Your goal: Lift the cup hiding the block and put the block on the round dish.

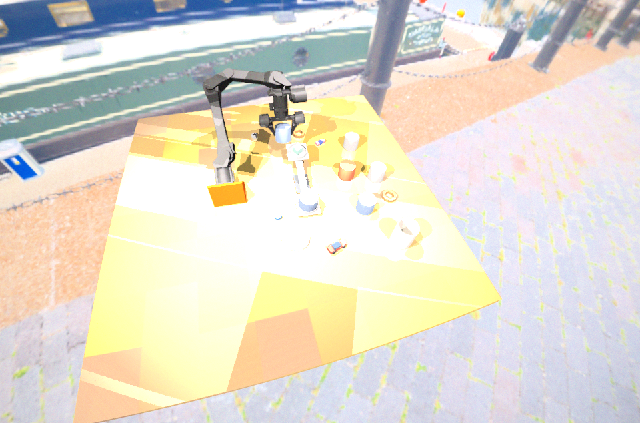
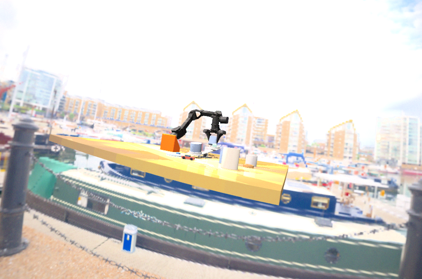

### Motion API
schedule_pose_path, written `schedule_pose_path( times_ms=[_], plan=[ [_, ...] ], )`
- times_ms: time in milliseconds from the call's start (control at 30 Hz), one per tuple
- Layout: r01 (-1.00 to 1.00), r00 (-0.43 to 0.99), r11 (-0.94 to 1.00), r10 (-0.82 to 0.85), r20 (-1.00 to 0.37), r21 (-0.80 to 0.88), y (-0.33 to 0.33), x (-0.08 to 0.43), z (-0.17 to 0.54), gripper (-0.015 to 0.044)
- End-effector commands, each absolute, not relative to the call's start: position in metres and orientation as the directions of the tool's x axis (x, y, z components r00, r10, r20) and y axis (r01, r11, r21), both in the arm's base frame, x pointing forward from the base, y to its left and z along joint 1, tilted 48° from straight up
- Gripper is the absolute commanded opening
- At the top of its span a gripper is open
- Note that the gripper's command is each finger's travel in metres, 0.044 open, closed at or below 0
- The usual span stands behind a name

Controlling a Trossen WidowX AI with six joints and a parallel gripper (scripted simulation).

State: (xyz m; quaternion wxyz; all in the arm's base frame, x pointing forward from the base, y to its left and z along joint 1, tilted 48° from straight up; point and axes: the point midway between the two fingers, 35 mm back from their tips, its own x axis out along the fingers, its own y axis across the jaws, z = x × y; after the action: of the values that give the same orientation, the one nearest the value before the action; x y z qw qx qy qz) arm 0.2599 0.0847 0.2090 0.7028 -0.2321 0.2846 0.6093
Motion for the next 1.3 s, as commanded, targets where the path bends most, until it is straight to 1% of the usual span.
schedule_pose_path(
  times_ms=[0,300,800,1267],
  plan=[
    [-0.99,0.087,0.137,0.73,-0.677,0.021,0.1,0.247,0.209,0.0],
    [-0.997,0.057,0.077,0.747,-0.663,0.001,0.13,0.22,0.207,0.0],
    [-0.997,0.057,0.076,0.748,-0.661,-0.001,0.16,0.221,0.182,0.0],
    [-0.997,0.057,0.076,0.749,-0.661,-0.001,0.17,0.222,0.173,0.0]
  ],
)
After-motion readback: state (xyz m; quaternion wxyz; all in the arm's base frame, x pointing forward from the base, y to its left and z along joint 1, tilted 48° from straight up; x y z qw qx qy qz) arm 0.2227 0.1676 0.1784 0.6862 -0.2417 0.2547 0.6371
